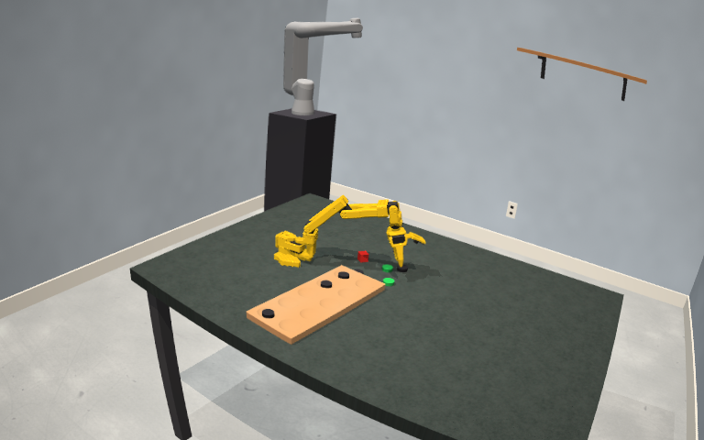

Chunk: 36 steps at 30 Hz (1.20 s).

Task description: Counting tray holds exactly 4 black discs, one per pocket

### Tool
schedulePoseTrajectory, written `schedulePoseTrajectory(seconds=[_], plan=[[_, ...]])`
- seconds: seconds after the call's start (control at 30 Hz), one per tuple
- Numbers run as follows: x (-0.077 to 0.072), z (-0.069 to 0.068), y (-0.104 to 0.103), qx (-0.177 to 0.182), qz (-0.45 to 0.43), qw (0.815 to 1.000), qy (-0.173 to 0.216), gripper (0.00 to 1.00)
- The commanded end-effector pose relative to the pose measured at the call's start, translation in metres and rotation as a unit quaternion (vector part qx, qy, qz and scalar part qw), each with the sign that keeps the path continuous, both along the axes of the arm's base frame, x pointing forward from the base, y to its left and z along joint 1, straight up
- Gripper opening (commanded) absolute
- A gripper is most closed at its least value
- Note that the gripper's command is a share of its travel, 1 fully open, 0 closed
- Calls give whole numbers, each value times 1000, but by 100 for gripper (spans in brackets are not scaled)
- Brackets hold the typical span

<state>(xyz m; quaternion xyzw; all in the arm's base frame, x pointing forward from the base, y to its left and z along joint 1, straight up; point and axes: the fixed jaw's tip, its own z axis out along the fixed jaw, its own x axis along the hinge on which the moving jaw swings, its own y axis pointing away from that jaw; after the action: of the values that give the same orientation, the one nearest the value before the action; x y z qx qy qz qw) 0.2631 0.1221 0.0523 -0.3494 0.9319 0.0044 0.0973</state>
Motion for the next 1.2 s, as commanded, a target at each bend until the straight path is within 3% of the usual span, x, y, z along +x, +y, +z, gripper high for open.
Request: schedulePoseTrajectory(seconds=[0.0,0.67,1.17], plan=[[3,15,13,22,-9,999,-32,27],[-4,10,46,48,-36,998,-33,27],[-8,8,57,58,-46,997,-33,27]])
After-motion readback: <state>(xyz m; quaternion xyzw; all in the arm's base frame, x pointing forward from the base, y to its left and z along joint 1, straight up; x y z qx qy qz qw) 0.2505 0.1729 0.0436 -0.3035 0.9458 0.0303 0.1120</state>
